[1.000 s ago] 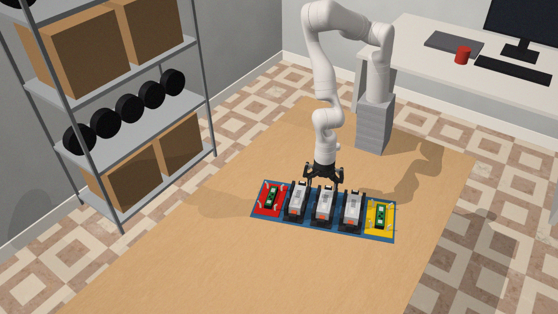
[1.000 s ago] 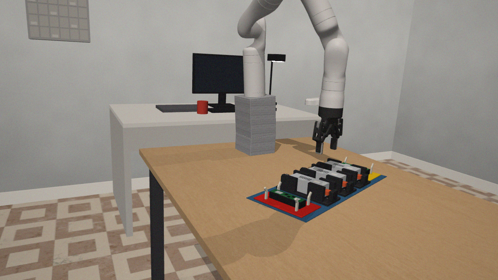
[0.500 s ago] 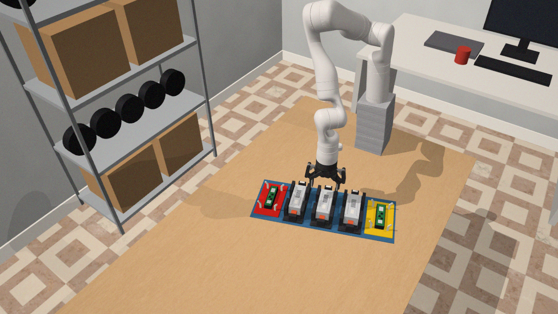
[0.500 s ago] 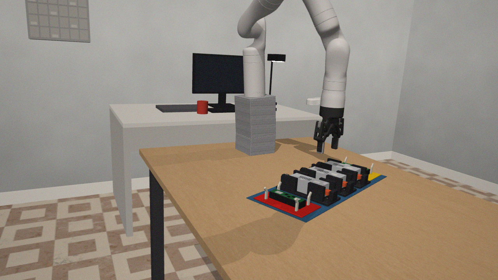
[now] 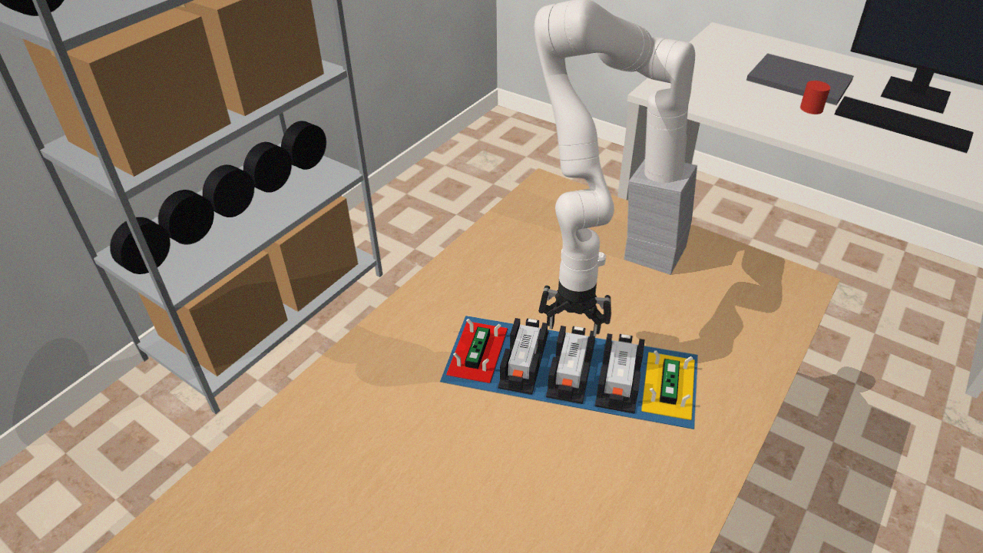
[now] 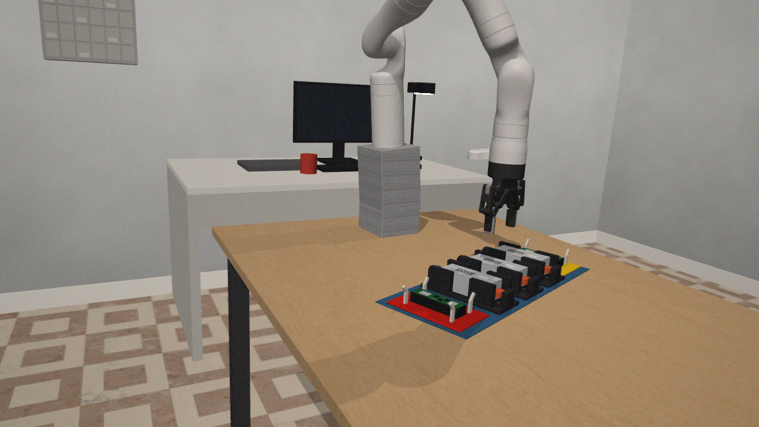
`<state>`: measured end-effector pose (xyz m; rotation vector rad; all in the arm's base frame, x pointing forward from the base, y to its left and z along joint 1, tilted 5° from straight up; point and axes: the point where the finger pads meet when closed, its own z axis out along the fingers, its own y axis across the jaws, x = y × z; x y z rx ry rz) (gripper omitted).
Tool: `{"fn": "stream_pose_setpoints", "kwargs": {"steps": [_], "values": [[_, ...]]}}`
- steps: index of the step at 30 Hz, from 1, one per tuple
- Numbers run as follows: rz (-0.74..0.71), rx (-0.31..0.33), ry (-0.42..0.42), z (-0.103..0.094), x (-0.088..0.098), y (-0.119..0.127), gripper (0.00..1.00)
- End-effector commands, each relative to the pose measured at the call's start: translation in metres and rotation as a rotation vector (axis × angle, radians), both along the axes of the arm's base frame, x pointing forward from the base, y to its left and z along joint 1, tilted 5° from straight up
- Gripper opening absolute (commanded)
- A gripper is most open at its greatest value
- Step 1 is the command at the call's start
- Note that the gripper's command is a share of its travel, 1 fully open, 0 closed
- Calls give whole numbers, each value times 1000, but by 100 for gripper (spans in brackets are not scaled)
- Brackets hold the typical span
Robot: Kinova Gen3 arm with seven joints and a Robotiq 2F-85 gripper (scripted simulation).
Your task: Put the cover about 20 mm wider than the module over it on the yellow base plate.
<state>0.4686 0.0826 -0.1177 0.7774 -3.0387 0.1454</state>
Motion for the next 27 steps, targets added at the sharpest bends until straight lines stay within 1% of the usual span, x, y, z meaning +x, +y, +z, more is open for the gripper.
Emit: {"fn": "stream_pose_setpoints", "kwargs": {"steps": [1,12,19,27], "values": [[0,0,-2,1,1,0,100],[0,0,-2,-5,-1,3,100],[0,0,-2,-5,-1,3,100],[0,0,-2,-21,-1,2,100]]}}
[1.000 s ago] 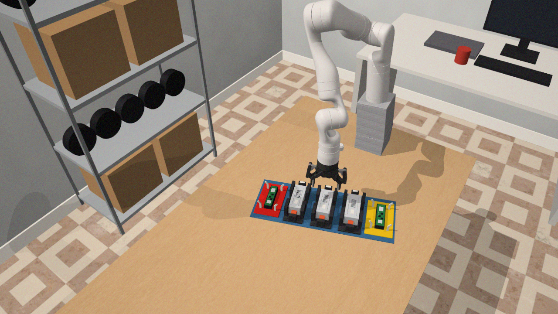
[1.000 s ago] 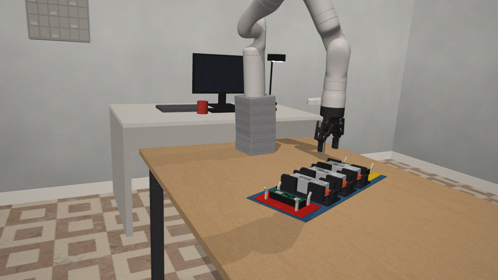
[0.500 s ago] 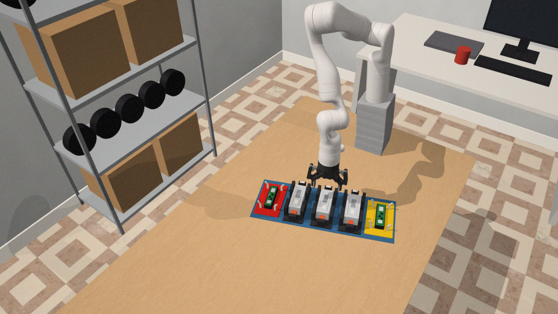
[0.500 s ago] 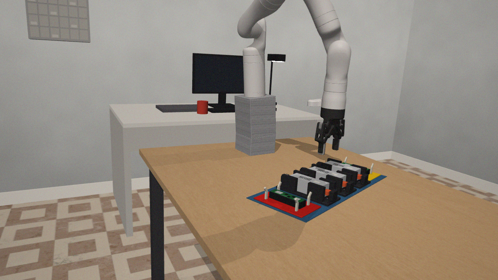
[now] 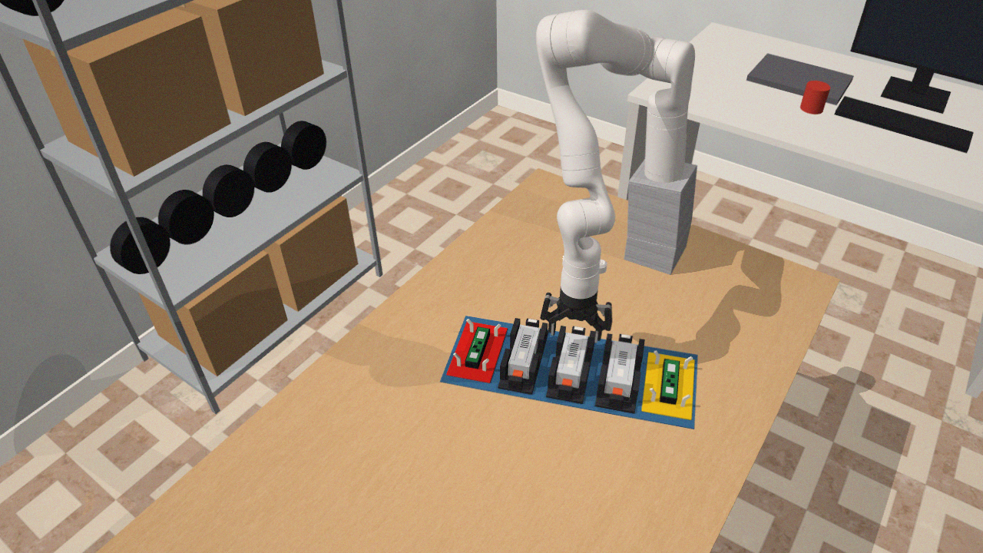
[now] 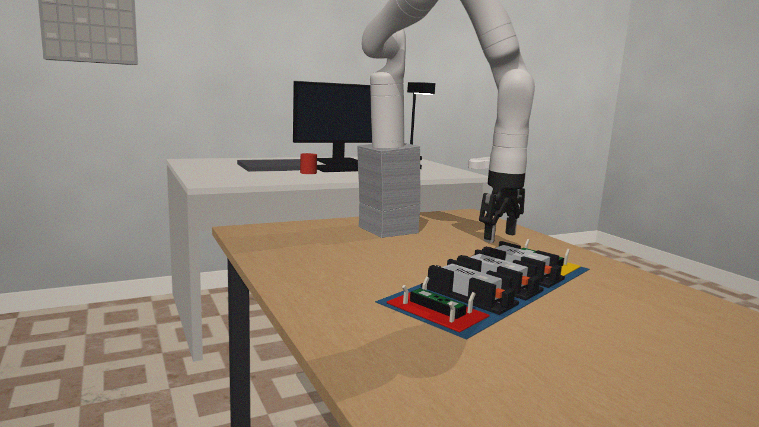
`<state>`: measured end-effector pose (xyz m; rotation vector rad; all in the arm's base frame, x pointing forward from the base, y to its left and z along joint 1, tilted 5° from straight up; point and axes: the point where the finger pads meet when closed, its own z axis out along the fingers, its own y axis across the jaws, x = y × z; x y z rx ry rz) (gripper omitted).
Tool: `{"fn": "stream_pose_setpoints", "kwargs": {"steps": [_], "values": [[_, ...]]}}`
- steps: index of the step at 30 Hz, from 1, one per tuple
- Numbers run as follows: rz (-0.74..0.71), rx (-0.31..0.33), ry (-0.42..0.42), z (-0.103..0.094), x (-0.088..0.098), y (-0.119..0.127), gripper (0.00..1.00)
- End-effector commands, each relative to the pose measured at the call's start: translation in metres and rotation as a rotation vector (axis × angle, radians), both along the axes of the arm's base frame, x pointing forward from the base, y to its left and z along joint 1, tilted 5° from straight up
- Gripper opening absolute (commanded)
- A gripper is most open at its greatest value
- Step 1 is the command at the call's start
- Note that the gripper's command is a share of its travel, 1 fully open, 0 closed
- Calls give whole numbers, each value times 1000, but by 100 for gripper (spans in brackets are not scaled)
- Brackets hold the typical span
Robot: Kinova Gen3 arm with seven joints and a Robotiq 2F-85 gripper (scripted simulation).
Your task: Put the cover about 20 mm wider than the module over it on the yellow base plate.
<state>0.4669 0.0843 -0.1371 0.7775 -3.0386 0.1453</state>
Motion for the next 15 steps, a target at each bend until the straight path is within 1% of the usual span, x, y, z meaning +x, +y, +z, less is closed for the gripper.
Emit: {"fn": "stream_pose_setpoints", "kwargs": {"steps": [1,9,15], "values": [[0,0,-2,-4,1,0,100],[0,0,-2,-6,1,0,100],[0,0,-2,-18,1,-1,100]]}}
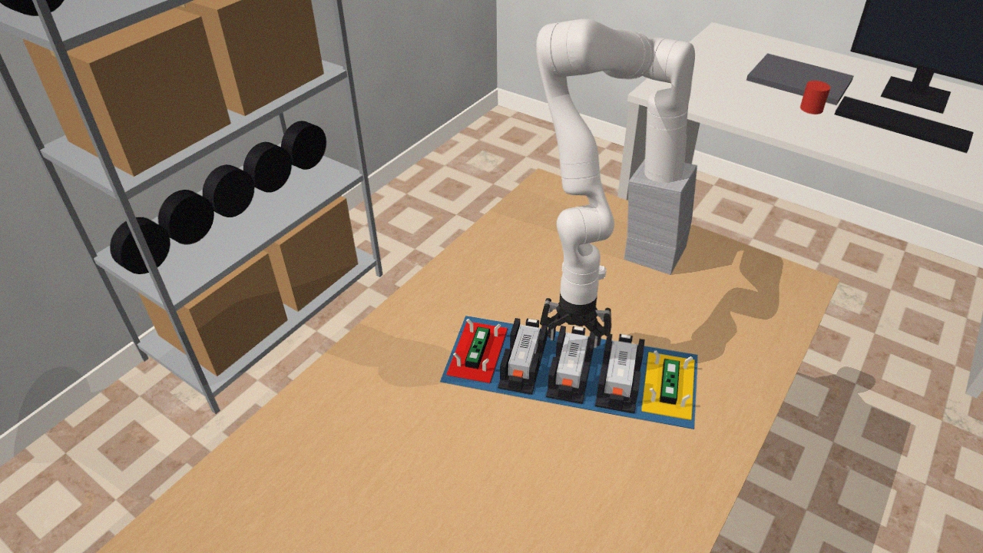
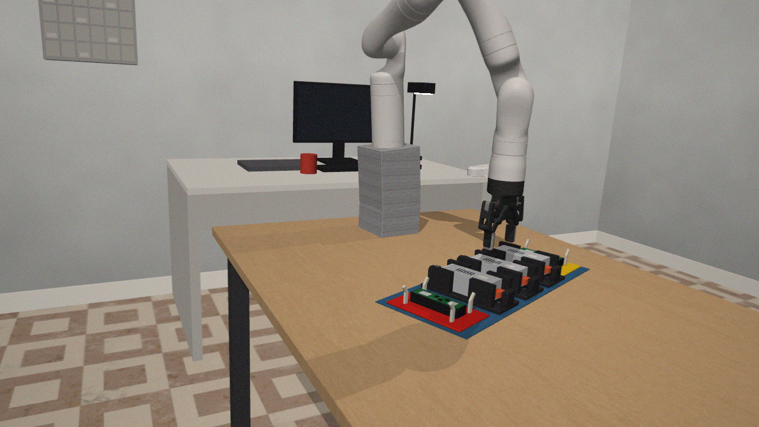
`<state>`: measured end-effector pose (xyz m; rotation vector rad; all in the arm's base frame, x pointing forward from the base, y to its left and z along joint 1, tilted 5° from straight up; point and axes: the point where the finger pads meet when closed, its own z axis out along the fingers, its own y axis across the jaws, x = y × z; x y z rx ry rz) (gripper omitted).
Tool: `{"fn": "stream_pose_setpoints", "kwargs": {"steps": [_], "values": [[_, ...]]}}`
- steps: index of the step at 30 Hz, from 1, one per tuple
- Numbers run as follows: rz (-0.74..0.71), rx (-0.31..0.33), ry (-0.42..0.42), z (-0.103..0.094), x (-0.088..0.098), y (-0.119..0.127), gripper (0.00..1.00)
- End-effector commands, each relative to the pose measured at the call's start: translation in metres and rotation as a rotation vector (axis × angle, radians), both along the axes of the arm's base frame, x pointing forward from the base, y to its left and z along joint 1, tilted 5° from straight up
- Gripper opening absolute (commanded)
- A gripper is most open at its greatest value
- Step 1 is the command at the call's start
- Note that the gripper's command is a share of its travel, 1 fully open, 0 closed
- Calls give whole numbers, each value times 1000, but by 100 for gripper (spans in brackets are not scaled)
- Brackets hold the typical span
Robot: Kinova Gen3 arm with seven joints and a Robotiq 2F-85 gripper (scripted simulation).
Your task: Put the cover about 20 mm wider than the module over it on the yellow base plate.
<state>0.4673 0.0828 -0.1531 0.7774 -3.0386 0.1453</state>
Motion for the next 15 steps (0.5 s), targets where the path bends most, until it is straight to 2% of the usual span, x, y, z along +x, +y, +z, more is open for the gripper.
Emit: {"fn": "stream_pose_setpoints", "kwargs": {"steps": [1,15], "values": [[0,0,-2,-4,1,0,100],[0,0,-2,-14,1,-1,100]]}}
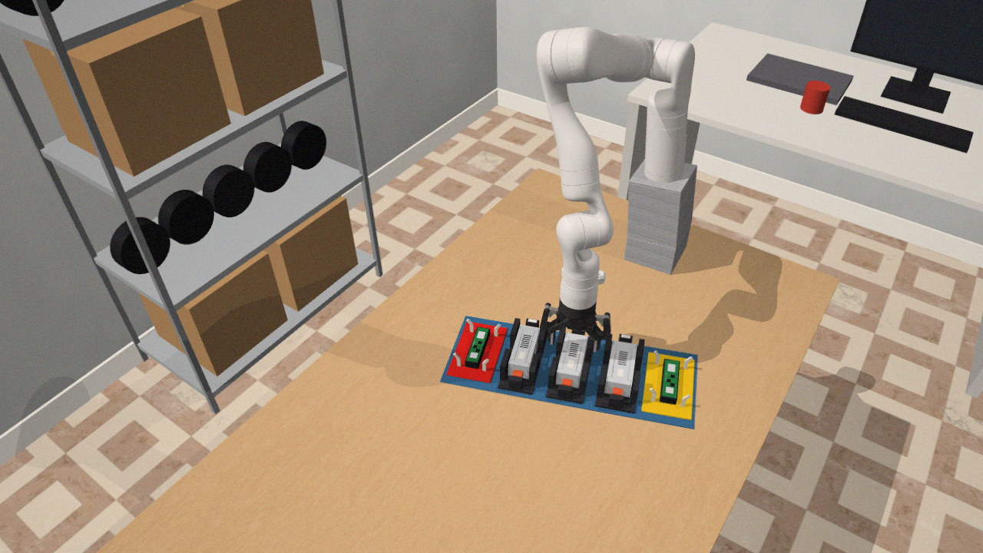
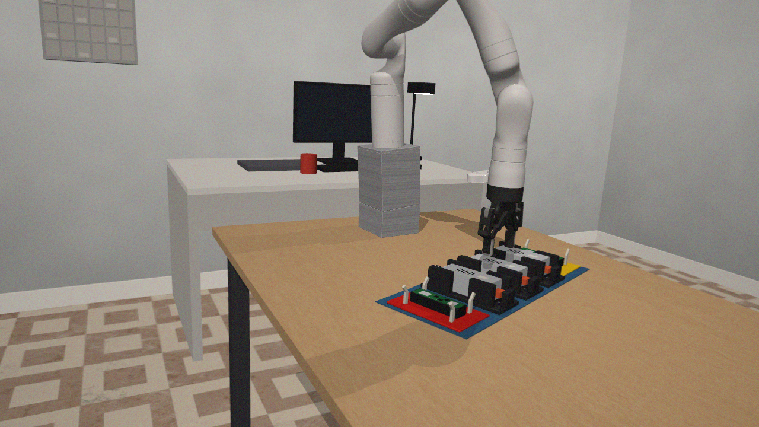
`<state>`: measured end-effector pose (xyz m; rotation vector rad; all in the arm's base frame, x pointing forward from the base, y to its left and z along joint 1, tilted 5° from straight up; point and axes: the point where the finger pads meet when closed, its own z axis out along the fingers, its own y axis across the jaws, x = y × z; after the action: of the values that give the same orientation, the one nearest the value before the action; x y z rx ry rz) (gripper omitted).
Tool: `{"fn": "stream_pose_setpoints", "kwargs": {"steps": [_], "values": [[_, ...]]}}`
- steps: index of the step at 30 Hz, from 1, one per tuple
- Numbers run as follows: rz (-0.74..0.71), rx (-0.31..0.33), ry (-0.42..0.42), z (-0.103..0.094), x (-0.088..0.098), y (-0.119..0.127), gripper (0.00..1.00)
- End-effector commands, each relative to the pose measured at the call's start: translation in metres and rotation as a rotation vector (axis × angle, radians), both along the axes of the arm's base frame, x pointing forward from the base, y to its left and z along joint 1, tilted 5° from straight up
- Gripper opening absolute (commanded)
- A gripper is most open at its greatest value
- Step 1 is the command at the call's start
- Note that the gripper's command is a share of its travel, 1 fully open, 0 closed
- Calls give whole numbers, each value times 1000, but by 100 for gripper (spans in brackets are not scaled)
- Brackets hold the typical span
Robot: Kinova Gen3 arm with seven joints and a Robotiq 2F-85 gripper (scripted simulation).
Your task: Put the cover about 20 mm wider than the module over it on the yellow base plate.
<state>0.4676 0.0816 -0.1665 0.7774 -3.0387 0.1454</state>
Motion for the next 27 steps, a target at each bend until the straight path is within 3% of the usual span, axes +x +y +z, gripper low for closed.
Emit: {"fn": "stream_pose_setpoints", "kwargs": {"steps": [1,27], "values": [[0,0,-2,-1,1,0,100],[0,0,-2,-16,1,-1,100]]}}
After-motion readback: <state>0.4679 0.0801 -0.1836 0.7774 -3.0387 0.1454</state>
